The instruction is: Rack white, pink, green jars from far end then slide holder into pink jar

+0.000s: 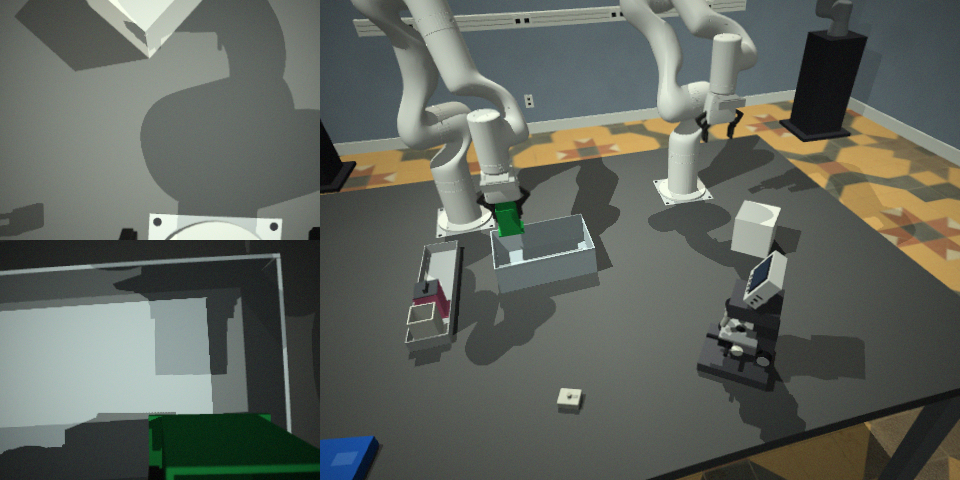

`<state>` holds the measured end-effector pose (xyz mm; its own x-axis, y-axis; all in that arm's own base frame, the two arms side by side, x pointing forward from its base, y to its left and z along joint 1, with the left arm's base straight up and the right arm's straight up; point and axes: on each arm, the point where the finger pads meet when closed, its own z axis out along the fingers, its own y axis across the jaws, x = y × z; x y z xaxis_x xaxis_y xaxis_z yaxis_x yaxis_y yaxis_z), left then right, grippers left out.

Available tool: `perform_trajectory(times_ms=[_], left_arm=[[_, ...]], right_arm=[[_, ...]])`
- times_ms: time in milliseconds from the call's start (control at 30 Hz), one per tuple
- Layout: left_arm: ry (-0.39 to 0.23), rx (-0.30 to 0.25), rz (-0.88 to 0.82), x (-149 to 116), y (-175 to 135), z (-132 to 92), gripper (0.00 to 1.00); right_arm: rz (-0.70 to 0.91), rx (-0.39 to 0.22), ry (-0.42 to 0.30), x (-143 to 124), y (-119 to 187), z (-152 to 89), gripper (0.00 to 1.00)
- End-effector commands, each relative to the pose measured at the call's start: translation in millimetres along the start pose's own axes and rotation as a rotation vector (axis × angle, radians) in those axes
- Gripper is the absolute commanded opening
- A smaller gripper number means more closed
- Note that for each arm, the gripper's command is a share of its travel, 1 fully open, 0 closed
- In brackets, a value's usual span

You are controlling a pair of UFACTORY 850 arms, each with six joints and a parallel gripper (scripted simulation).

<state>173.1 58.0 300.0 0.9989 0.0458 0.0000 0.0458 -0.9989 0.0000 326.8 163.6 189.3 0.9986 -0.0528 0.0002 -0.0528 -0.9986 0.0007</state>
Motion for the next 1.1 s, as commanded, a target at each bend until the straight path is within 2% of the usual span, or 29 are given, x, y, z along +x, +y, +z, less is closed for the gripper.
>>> perform_trajectory(times_ms=[0,1067], left_arm=[[0.001,0.0,0.0,0.5,-0.2,-0.7,1.0],[0.001,0.0,0.0,0.5,-0.2,-0.7,1.0]], right_arm=[[0.0,0.001,0.001,4.6,11.5,-0.6,0.0],[0.0,0.001,0.001,33.3,100.6,-0.6,0.0]])
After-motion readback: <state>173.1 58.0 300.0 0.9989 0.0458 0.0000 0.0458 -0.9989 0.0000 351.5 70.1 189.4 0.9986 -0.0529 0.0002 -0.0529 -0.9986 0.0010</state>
